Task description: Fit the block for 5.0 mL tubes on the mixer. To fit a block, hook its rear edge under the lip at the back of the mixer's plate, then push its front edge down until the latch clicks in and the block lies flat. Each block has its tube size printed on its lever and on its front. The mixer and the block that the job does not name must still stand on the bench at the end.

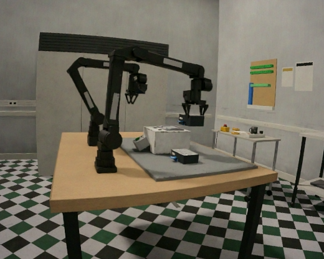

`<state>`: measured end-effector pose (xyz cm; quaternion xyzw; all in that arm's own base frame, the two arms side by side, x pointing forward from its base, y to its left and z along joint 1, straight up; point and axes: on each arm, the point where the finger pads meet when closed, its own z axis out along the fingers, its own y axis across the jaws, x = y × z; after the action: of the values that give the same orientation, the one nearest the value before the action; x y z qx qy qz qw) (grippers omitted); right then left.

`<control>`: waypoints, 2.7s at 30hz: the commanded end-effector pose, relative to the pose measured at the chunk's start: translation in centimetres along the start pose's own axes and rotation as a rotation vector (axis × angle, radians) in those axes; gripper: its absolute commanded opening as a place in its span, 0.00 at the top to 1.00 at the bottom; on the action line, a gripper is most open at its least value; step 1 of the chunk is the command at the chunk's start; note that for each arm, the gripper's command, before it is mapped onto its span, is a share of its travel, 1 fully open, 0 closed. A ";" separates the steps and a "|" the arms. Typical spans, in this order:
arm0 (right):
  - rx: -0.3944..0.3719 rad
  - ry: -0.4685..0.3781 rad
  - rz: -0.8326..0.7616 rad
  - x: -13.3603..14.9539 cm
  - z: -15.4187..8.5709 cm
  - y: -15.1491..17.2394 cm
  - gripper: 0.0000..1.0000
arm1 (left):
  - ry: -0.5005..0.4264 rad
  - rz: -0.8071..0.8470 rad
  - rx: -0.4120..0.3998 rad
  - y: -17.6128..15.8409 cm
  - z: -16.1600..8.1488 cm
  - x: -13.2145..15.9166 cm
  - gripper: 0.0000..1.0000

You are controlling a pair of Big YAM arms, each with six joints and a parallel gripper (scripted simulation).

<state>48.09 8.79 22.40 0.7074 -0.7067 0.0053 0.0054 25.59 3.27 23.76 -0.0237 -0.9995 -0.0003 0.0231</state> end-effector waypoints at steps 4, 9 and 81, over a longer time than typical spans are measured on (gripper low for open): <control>0.132 -0.027 0.045 0.0 -5.6 -0.7 1.00 | -0.027 -0.013 -0.003 0.2 -1.4 -0.2 0.00; 0.119 -0.032 0.021 -2.2 -5.0 0.6 1.00 | -0.047 -0.013 -0.006 0.3 -2.2 -0.6 0.00; 0.104 -0.067 0.008 -15.8 -4.7 3.1 1.00 | -0.040 -0.016 -0.004 0.3 -1.8 -0.6 0.00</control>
<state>41.55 22.57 21.48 0.6982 -0.7157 0.0032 0.0169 25.59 3.27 23.76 -0.0237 -0.9995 -0.0003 0.0231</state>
